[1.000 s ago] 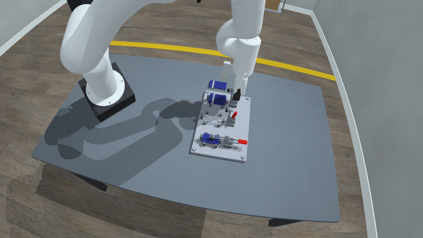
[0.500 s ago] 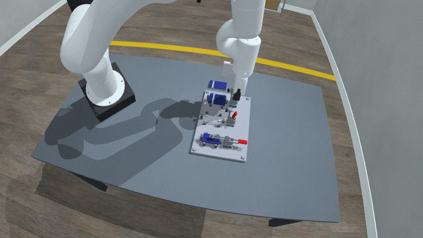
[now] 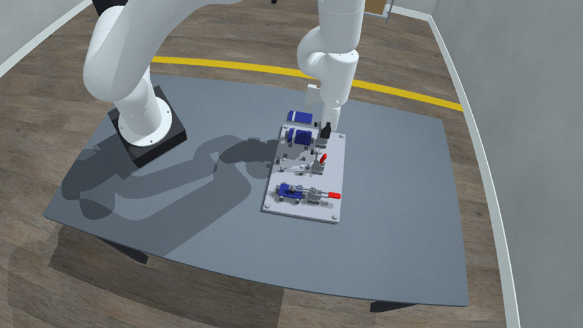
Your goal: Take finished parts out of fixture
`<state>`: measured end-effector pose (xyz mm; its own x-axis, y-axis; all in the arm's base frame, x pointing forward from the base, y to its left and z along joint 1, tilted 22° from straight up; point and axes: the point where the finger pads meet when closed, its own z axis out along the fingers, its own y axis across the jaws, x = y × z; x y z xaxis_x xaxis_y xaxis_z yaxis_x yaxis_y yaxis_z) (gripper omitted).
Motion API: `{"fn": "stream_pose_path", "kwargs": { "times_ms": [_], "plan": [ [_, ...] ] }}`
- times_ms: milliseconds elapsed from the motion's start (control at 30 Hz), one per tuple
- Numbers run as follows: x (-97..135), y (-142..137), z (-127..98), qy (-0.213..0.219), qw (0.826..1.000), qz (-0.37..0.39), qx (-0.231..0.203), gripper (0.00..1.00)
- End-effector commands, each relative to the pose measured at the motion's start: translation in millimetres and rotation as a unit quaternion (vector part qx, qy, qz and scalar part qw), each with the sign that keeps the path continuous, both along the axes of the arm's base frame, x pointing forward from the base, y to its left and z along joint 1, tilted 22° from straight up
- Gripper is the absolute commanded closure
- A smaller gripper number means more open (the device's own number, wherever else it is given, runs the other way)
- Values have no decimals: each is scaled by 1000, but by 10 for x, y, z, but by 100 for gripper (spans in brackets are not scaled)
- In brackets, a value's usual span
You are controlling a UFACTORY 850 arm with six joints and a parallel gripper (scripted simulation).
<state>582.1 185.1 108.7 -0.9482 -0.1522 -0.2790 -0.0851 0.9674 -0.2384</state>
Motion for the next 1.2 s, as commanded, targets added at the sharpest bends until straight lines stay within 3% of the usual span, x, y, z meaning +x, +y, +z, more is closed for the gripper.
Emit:
{"fn": "stream_pose_path", "kwargs": {
  "times_ms": [0,633,667,1167],
  "plan": [
    [-5,3,3,-1,1000,0,0,100],
    [-9,2,2,-1,1000,0,0,100],
    [-9,1,0,0,1000,0,0,52],
    [-7,2,3,-1,1000,0,0,52]
  ]
}}
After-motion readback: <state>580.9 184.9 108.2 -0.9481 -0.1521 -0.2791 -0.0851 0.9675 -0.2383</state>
